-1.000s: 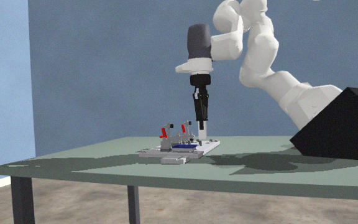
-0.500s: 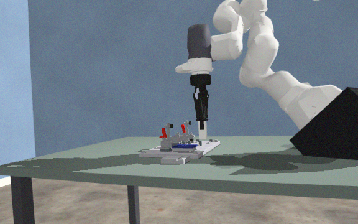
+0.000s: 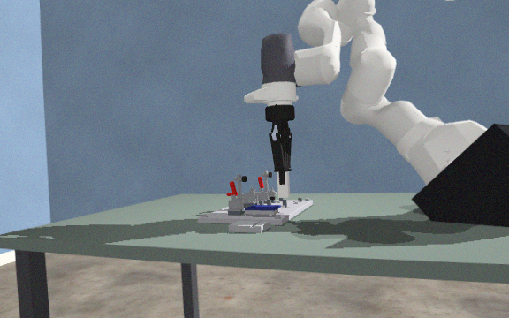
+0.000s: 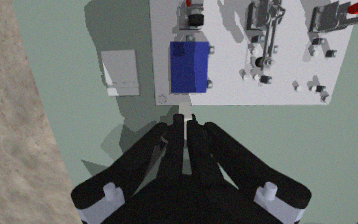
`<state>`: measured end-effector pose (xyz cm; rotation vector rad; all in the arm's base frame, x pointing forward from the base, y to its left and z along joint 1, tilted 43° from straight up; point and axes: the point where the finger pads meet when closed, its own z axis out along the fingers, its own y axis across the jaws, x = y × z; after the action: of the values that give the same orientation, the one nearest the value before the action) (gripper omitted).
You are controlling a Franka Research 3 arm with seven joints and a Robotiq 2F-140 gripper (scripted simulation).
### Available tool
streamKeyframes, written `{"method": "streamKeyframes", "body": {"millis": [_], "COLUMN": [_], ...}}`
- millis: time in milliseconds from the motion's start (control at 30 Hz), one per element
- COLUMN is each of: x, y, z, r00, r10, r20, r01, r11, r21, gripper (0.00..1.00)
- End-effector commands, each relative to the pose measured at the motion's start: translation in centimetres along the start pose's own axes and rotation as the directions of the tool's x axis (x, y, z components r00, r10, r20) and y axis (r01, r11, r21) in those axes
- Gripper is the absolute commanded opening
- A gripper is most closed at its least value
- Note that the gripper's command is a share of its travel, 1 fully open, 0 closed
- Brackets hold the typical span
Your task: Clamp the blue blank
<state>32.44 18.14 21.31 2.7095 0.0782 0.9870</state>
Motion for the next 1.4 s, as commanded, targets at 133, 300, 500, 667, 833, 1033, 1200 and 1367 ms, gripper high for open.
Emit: {"method": "streamKeyframes", "body": {"millis": [133,300,500,667,833,1033,1200,1367], "x": [2.1,4.6,6.2,6.3,6.3,6.3,6.3,6.3], "y": [-1.8,-3.8,-5.1,-5.1,-5.1,-5.1,-5.2,-5.2], "z": [-0.1,-0.1,-0.1,-0.1,0.4,2.5,3.2,3.4], "r00": [1.000,1.000,1.000,1.000,1.000,1.000,1.000,1.000], "r10": [-0.001,-0.001,-0.001,-0.001,-0.001,-0.001,-0.001,-0.001], "r20": [-0.004,-0.004,-0.004,-0.004,-0.004,-0.004,-0.004,-0.004], "r01": [0.001,0.001,0.001,0.001,0.001,0.001,0.001,0.001], "r11": [1.000,1.000,1.000,1.000,1.000,1.000,1.000,1.000], "r21": [0.003,0.003,0.003,0.003,0.003,0.003,0.003,0.003], "gripper": [0.00,0.00,0.00,0.00,0.00,0.00,0.00,0.00]}}
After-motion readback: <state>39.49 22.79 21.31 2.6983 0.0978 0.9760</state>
